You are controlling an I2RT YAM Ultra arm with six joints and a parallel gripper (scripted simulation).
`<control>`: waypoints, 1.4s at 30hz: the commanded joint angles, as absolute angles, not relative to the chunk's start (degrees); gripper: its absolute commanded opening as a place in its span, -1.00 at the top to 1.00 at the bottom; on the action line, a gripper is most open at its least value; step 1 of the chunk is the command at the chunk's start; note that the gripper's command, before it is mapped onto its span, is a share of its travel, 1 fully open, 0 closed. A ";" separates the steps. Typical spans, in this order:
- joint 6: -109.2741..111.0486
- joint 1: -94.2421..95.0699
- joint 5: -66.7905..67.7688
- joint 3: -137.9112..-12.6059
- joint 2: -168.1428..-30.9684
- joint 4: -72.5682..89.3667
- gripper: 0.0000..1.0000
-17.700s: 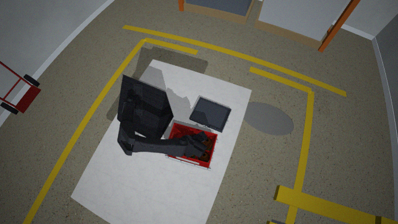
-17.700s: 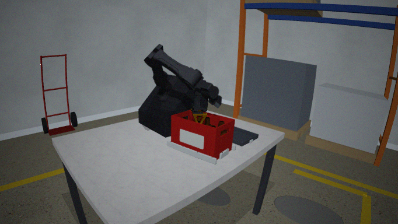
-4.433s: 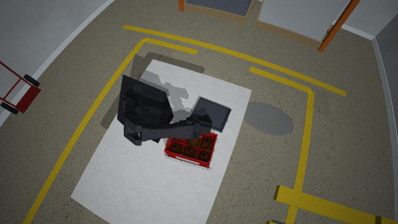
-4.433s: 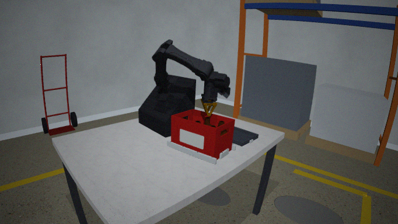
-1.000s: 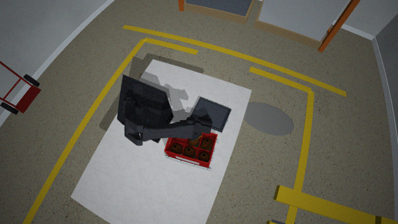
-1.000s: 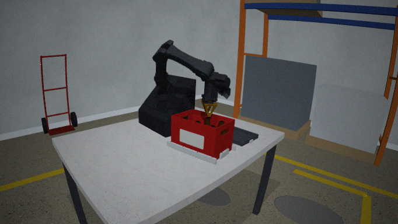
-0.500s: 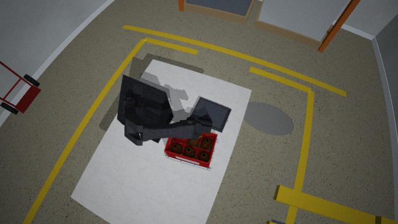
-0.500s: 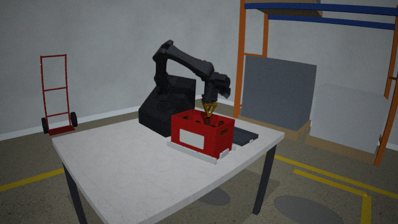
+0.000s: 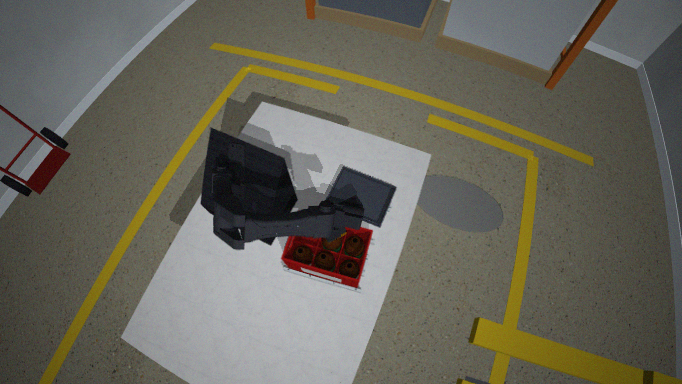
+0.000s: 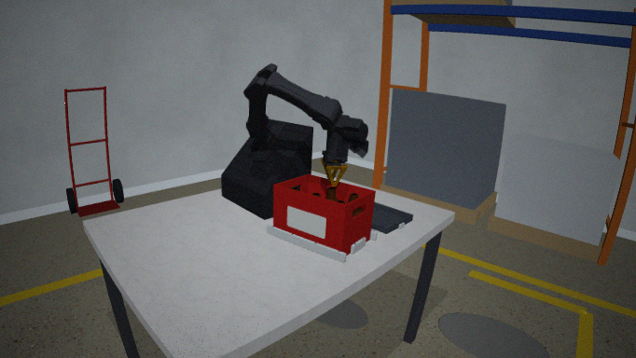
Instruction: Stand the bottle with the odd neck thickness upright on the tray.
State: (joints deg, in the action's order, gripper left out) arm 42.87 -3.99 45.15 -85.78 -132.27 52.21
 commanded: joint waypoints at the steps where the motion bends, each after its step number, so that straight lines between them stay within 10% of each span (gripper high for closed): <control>1: 42.65 -2.73 44.77 -86.53 -130.97 52.02 -0.21; 42: 43.19 -2.86 44.84 -87.34 -130.85 52.48 -0.21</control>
